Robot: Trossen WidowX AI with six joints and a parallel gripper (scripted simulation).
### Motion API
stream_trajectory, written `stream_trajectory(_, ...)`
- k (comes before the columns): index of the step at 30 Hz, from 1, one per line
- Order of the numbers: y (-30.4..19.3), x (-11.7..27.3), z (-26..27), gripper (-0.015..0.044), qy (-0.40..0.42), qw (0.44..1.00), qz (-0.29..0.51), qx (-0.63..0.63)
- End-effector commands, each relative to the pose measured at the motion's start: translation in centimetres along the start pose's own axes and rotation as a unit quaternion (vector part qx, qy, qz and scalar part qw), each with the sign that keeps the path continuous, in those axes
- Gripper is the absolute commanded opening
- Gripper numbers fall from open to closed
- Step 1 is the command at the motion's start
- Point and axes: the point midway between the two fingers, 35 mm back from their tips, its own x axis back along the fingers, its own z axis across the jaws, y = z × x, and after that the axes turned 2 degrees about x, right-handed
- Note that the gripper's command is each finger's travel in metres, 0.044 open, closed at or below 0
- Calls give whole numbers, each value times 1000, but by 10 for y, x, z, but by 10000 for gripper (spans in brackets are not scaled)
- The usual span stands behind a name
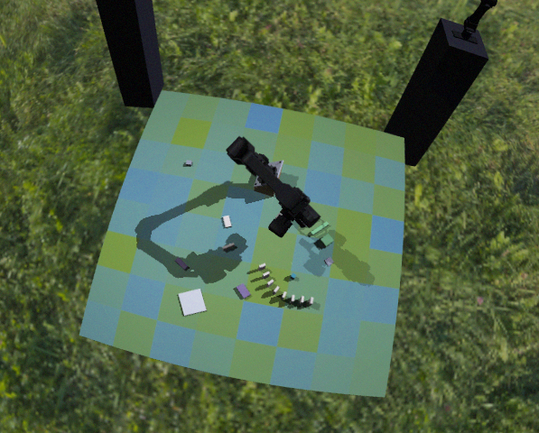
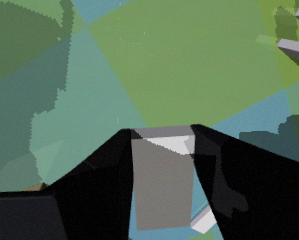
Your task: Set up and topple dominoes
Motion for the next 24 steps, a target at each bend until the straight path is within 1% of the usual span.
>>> stream_trajectory(1, 3, 0, 1, 107, 1, 1000, -2, 16)
stream_trajectory(8, 3, -12, 3, 107, 42, 998, -43, 10)
stream_trajectory(24, 5, -36, 6, 107, 131, 974, -184, 0)
